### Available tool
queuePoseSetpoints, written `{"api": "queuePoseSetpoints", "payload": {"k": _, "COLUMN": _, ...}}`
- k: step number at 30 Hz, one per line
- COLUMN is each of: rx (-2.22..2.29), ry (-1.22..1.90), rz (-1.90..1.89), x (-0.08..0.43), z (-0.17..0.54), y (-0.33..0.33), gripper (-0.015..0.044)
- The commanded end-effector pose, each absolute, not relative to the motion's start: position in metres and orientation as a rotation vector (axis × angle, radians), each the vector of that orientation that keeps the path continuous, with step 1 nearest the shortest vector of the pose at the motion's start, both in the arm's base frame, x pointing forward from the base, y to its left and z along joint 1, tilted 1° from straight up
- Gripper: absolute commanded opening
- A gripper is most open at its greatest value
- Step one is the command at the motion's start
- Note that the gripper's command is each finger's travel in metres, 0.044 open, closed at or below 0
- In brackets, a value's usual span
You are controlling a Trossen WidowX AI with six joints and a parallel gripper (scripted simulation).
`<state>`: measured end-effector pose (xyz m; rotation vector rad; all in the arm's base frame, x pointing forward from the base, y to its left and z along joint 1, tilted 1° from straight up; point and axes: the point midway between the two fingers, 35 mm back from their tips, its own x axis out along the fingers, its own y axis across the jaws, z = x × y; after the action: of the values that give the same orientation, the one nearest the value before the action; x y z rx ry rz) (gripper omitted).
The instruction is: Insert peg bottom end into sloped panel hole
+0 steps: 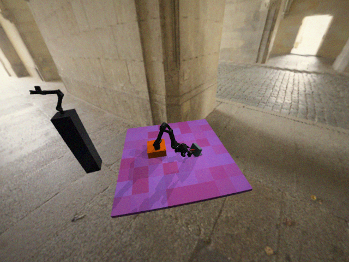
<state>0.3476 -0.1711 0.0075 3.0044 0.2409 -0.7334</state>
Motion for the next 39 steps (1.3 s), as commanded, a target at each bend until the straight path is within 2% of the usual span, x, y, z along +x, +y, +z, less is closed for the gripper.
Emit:
{"api": "queuePoseSetpoints", "payload": {"k": 1, "rx": 3.003, "ry": 0.248, "rz": -0.732, "x": 0.342, "z": 0.01, "y": -0.171, "gripper": 0.044}}
{"api": "queuePoseSetpoints", "payload": {"k": 39, "rx": 3.003, "ry": 0.235, "rz": -0.725, "x": 0.295, "z": 0.034, "y": -0.186, "gripper": 0.044}}
